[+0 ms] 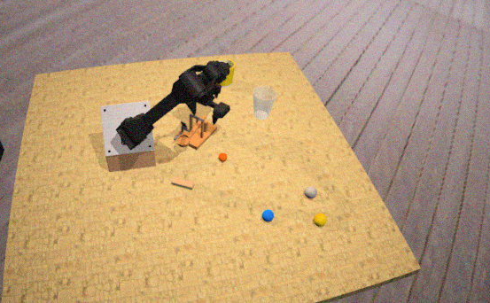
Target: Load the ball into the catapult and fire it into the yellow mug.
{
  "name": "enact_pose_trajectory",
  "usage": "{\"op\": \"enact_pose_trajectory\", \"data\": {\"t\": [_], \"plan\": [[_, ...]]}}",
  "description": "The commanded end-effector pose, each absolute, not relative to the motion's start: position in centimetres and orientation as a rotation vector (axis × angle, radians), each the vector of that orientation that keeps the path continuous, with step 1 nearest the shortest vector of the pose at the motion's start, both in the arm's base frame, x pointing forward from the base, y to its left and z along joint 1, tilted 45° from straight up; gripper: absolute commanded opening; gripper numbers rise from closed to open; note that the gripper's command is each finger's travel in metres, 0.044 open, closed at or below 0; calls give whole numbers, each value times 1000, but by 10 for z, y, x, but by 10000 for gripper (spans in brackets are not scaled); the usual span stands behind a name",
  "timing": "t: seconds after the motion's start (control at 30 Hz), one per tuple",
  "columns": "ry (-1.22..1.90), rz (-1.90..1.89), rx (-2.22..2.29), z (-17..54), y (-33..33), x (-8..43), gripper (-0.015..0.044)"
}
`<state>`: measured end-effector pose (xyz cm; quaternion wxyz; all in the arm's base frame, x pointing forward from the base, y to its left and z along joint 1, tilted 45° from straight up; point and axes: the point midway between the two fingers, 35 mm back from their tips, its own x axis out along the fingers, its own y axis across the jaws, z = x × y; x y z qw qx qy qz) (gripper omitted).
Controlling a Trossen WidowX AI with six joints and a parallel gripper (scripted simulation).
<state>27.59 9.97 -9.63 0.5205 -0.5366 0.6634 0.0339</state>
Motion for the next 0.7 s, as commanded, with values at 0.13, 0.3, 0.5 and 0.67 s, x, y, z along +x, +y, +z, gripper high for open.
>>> {"op": "enact_pose_trajectory", "data": {"t": [0.13, 0.3, 0.5, 0.67], "plan": [[1599, 80, -1296, -107, 88, 275, 440], [1599, 79, -1296, -112, 82, 275, 440], [1599, 78, -1297, -118, 75, 275, 440], [1595, 77, -1289, -117, 78, 277, 414]]}}
